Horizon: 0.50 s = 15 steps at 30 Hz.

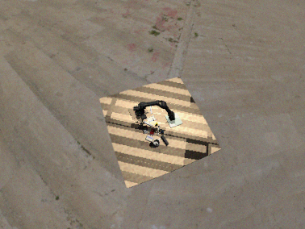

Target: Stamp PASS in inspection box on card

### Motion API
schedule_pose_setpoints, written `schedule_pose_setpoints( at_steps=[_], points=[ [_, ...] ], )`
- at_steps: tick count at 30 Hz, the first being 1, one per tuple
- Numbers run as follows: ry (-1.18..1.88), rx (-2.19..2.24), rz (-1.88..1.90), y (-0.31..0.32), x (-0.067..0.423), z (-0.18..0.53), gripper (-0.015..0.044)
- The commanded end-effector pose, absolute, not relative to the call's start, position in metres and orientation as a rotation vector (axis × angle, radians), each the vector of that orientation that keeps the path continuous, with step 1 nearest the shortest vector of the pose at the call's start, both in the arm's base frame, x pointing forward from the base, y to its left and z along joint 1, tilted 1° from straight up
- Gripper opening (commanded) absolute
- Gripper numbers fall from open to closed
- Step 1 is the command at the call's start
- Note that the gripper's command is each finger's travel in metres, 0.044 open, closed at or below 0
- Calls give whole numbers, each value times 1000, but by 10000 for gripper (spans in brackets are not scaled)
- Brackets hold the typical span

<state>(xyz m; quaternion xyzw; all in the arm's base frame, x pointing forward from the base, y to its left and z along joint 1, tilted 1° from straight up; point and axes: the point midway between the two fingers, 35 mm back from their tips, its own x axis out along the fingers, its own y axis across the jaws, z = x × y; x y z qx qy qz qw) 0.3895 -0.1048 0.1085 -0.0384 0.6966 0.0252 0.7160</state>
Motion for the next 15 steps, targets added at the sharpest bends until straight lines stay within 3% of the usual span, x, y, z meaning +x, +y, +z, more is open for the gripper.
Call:
schedule_pose_setpoints(
  at_steps=[1, 15],
  points=[
    [1535, -84, 60, -104, 391, 113, 0],
    [1534, -83, 61, -104, 390, 119, 0]
  ],
)
